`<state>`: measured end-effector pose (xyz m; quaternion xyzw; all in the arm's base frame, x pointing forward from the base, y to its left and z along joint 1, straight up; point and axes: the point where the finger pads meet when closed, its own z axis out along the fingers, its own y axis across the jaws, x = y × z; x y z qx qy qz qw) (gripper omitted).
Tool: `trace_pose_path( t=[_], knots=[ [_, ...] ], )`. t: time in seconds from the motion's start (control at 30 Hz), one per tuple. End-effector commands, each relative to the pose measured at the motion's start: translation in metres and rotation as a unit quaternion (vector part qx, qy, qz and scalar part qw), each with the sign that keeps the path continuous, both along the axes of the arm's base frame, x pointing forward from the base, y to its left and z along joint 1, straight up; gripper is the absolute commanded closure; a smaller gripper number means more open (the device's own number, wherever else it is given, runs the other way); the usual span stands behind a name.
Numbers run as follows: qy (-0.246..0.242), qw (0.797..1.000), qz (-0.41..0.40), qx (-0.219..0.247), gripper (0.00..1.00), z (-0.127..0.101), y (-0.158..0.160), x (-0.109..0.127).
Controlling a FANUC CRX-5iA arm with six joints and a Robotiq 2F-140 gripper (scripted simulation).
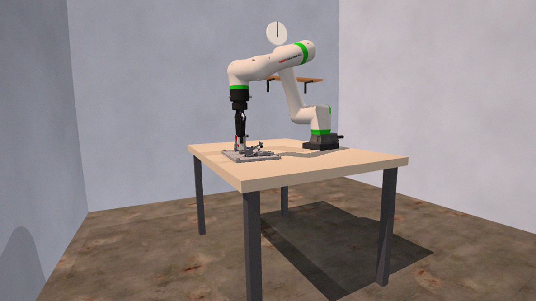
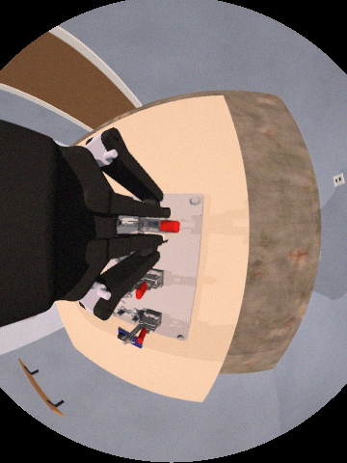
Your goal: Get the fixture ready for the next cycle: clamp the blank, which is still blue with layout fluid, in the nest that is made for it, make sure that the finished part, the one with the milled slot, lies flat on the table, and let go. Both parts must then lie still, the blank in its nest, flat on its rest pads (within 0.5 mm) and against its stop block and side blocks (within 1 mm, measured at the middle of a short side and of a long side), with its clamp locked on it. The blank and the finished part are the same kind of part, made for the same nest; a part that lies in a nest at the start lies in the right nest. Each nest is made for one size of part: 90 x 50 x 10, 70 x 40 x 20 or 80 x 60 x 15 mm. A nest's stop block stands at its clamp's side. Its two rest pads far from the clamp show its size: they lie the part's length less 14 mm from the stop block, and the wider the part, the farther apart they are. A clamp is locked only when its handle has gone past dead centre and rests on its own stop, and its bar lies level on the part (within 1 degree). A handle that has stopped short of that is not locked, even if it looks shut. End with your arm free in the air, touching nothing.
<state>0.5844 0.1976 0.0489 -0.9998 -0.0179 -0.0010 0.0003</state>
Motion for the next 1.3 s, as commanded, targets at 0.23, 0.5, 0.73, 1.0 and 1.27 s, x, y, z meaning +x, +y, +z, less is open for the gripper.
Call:
trace_pose_path(
  t=[0.23,0.5,0.73,1.0,1.27],
  knots=[
    [0.000,1.000,0.000,0.000,1.00,0.004,0.000,-0.006],
    [0.000,1.000,0.000,0.000,1.00,0.007,0.000,-0.012],
    [0.000,1.000,0.000,0.000,1.00,0.009,-0.001,-0.016],
    [0.000,1.000,0.000,0.000,1.00,0.010,-0.001,-0.022],
    [0.000,1.000,0.000,0.000,1.00,0.011,-0.001,-0.026]
  ],
)
